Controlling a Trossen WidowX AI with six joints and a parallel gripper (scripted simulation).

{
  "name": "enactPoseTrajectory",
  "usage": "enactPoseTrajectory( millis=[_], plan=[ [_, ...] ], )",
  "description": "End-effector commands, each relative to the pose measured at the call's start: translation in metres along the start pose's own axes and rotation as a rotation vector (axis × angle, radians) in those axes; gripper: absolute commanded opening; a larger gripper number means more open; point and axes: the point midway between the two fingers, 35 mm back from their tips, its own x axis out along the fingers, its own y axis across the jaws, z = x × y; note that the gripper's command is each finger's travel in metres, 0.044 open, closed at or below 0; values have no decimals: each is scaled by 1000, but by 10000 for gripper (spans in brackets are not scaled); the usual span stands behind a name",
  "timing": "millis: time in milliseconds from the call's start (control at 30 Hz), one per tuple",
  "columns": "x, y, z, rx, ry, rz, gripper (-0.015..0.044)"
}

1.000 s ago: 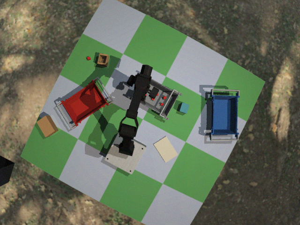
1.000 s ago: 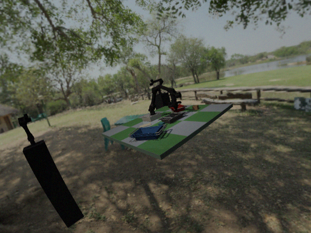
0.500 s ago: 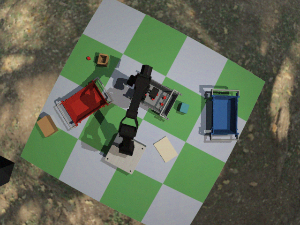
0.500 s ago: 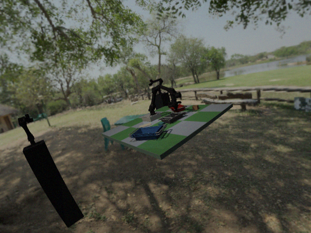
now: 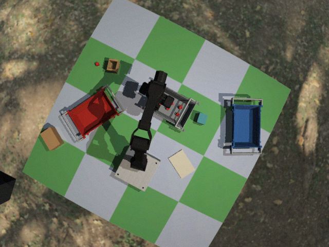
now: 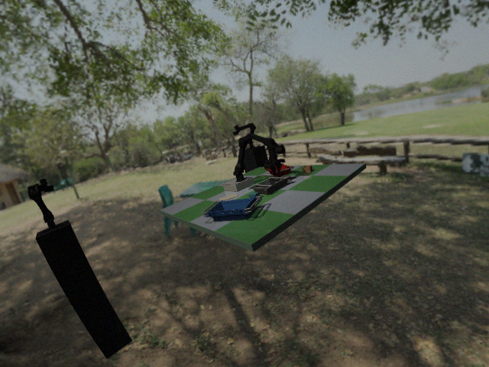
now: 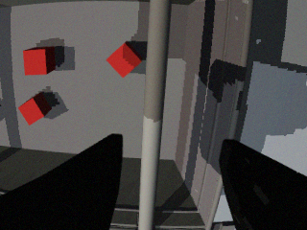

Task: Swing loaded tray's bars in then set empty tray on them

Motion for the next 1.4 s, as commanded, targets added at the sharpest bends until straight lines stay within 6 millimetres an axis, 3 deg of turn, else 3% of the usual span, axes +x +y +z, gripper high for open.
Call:
enactPoseTrajectory(
  millis=[0, 200, 267, 333, 367, 467, 667, 800, 1033, 1233, 1300, 1367],
  plan=[
    [-26, -1, -6, 0, 21, -6, 289],
    [-110, 0, -4, 1, 62, -15, 440],
    [-135, 1, 2, 2, 74, -18, 440],
    [-144, 2, 4, 2, 78, -19, 440],
    [-118, -3, -2, 9, 72, -18, 440],
    [-107, -42, 15, 57, 62, -27, 440],
    [-80, -124, 72, 173, 34, -41, 440],
    [-62, -162, 122, 264, 1, -39, 440],
    [-36, -202, 204, 373, -20, -30, 440],
    [-13, -216, 285, 466, -28, -23, 440],
    [-8, -216, 301, 484, -30, -21, 440],
    [-8, -216, 303, 486, -30, -21, 440]
  ],
)
